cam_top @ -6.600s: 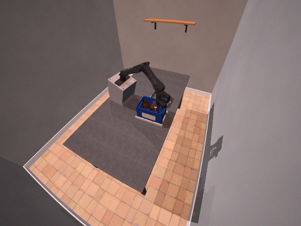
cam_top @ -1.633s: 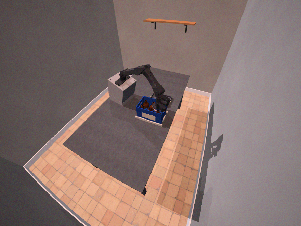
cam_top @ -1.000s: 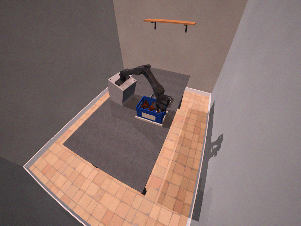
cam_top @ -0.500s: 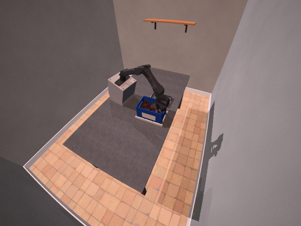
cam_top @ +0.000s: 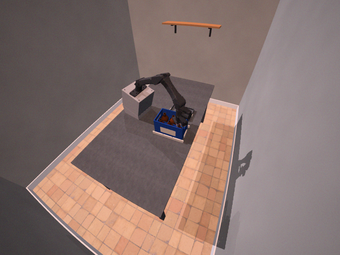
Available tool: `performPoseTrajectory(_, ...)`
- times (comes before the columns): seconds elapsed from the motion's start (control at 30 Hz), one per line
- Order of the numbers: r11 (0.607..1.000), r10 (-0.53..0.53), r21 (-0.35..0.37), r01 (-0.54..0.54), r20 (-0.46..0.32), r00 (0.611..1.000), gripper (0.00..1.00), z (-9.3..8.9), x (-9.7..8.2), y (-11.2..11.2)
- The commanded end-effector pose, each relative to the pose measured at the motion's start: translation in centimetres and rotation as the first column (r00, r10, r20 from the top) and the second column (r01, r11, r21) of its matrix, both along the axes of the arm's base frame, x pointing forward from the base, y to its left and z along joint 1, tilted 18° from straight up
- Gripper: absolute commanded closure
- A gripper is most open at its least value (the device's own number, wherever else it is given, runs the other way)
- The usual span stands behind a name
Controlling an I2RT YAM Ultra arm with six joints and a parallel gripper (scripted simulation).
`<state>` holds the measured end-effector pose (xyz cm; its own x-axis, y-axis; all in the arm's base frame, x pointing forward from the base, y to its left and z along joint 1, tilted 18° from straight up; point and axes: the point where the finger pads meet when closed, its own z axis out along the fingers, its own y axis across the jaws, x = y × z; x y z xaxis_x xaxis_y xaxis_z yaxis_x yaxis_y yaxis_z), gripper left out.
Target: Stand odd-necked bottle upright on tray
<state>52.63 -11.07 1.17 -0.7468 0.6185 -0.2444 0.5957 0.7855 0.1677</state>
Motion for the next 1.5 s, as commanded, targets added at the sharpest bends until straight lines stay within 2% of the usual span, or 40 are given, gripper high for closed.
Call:
performPoseTrajectory(0.0,1.000,0.008,-0.015,-0.007,0.048,0.999,1.00,1.59,1.22,0.19)
performPoseTrajectory(1.2,1.000,0.008,-0.015,-0.007,0.048,0.999,1.00,1.59,1.22,0.19)
performPoseTrajectory(1.23,1.000,0.008,-0.015,-0.007,0.048,0.999,0.39,1.59,1.22,0.19)
performPoseTrajectory(1.47,1.000,0.005,-0.015,-0.004,0.048,0.999,0.39,1.59,1.18,0.02)
